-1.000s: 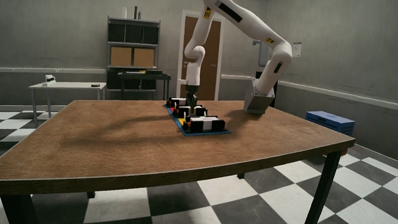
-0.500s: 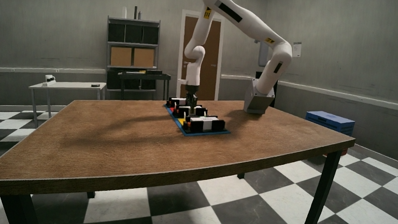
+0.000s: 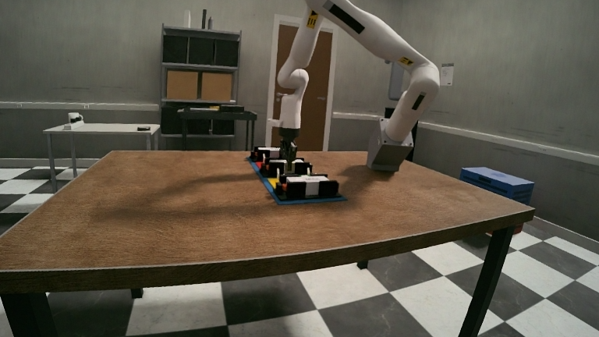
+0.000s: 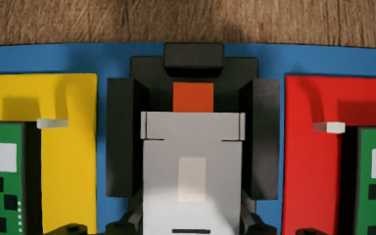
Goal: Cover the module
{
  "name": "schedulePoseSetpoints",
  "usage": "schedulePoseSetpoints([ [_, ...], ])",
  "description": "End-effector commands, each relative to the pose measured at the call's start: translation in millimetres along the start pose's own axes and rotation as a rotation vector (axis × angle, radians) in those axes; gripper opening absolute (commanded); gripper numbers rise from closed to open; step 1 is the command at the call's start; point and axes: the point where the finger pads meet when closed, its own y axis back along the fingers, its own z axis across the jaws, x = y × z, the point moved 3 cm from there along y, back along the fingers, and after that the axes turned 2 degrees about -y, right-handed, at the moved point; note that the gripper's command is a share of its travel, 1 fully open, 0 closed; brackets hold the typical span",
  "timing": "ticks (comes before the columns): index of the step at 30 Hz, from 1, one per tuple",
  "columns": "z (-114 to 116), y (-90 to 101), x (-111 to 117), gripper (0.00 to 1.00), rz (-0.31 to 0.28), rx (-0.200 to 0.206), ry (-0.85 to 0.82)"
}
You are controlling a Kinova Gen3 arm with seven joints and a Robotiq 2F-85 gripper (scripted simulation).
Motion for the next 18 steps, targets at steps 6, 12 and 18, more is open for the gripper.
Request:
schedulePoseSetpoints([
  [6, 0.4, 6.5, 0.4, 0.00, 0.001, -0.001, 0.000],
  [12, 0.3, 24.5, 0.4, 0.00, 0.001, -0.001, 0.000],
  [18, 0.3, 30.5, 0.3, 0.00, 0.001, -0.001, 0.000],
])
